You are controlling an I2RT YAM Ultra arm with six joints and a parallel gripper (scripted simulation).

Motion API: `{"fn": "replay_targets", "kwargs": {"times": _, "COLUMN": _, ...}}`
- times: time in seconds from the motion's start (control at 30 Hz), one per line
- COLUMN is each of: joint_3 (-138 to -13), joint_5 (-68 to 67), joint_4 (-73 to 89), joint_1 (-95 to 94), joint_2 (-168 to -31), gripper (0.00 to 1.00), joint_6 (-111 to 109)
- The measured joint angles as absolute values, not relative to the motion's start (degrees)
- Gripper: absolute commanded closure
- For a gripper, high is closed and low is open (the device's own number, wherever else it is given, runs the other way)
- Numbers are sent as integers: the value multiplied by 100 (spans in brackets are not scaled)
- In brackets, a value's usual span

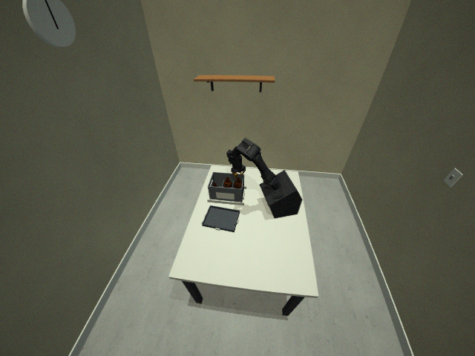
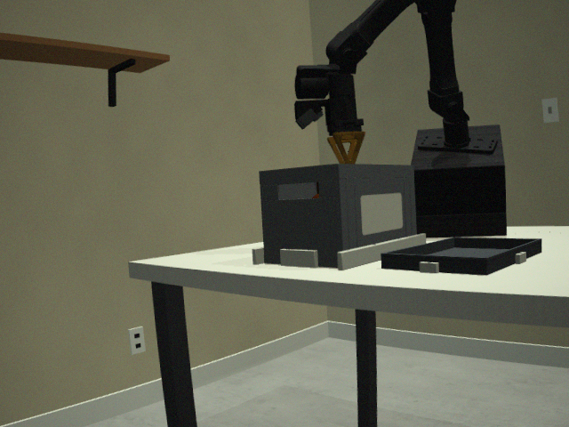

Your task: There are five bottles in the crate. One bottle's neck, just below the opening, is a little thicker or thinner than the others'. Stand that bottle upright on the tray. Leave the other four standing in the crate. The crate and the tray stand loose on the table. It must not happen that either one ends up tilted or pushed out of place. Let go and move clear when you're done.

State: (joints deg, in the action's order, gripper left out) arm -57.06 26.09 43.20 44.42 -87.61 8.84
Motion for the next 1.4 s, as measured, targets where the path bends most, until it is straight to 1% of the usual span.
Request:
{"fn": "replay_targets", "kwargs": {"times": 0.67, "joint_3": -5706, "joint_5": 2609, "joint_4": 4278, "joint_1": 4442, "joint_2": -8764, "gripper": 39, "joint_6": 897}}
{"fn": "replay_targets", "kwargs": {"times": 1.4, "joint_3": -5533, "joint_5": 2567, "joint_4": 3828, "joint_1": 4268, "joint_2": -9039, "gripper": 39, "joint_6": 1068}}
